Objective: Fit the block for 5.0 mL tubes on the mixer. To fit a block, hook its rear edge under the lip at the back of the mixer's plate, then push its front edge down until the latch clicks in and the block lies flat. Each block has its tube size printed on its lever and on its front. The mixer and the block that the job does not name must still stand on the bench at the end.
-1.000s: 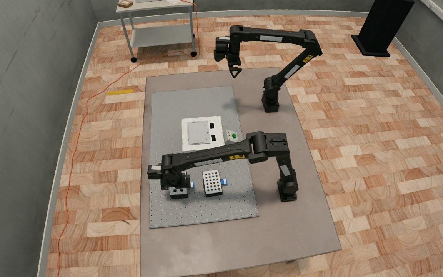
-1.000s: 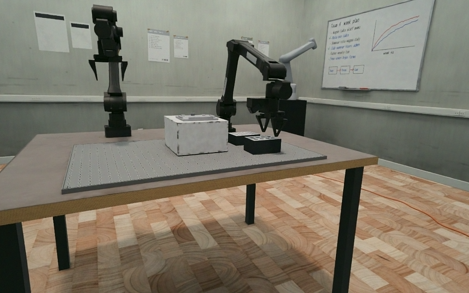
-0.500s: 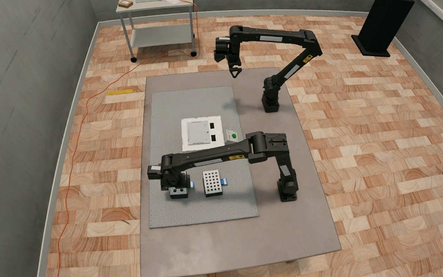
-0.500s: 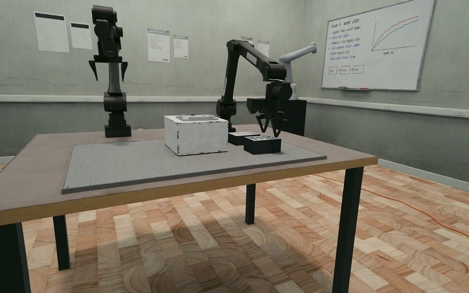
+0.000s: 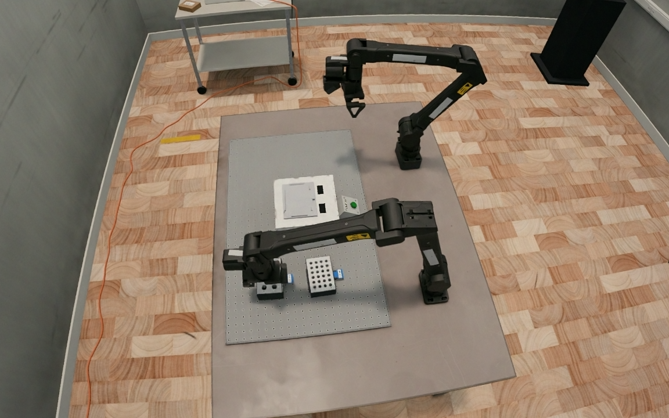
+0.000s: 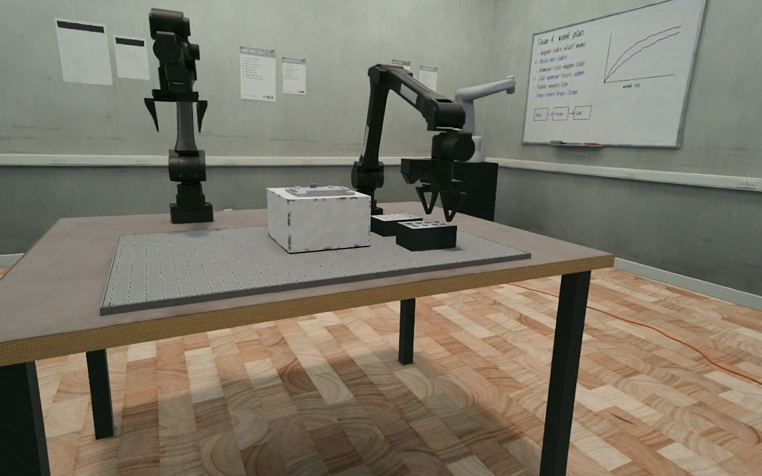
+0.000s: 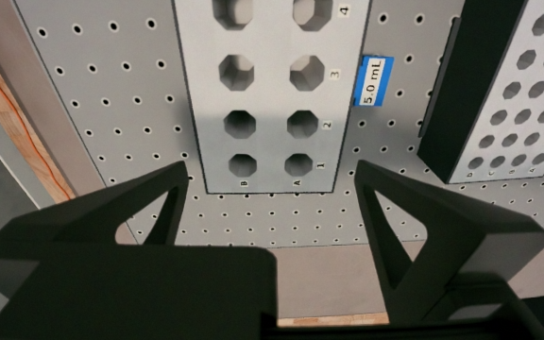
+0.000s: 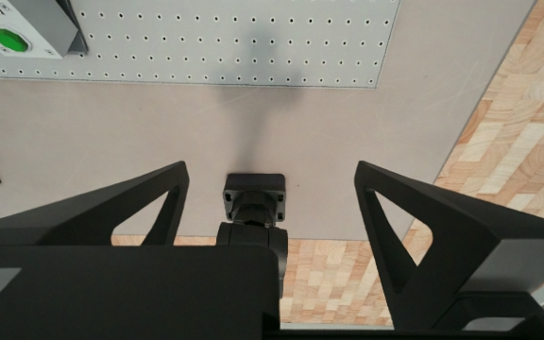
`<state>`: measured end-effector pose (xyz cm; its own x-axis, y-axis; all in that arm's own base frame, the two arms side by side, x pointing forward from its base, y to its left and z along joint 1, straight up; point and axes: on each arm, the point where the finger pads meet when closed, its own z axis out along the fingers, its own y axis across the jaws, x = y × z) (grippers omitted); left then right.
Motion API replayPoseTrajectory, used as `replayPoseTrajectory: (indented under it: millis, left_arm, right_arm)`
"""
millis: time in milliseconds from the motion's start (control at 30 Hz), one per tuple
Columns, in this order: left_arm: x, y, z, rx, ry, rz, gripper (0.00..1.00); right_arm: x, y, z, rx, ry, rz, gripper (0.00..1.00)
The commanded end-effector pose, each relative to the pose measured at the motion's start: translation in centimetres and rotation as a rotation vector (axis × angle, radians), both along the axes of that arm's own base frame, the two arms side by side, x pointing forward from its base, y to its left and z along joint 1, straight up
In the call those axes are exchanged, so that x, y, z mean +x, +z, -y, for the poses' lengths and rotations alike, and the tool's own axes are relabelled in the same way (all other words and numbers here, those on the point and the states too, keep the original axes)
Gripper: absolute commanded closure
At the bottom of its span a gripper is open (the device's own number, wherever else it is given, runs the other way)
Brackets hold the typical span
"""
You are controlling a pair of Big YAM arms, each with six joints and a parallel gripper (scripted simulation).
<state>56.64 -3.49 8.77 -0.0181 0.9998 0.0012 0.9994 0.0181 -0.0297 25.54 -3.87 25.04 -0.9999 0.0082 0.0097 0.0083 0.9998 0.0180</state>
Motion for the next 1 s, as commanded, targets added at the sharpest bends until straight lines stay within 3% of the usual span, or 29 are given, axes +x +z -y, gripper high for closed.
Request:
replayPoseTrajectory:
  millis: [0, 600, 967]
  left_arm:
    - [1.7, 1.2, 0.8, -0.001, -0.022, 0.029, 0.0]
    - [1.6, 0.6, 0.8, 0.001, -0.019, 0.017, 0.0]
    - [1.6, 2.7, 0.8, -0.001, -0.018, 0.053, 0.0]
  right_arm:
    - [1.3, 2.0, 0.6, -0.011, -0.001, 0.043, 0.0]
    - [0.0, -0.1, 0.4, -0.002, -0.001, -0.013, 0.0]
    - [0.4, 0.6, 0.5, -0.005, -0.002, 0.004, 0.0]
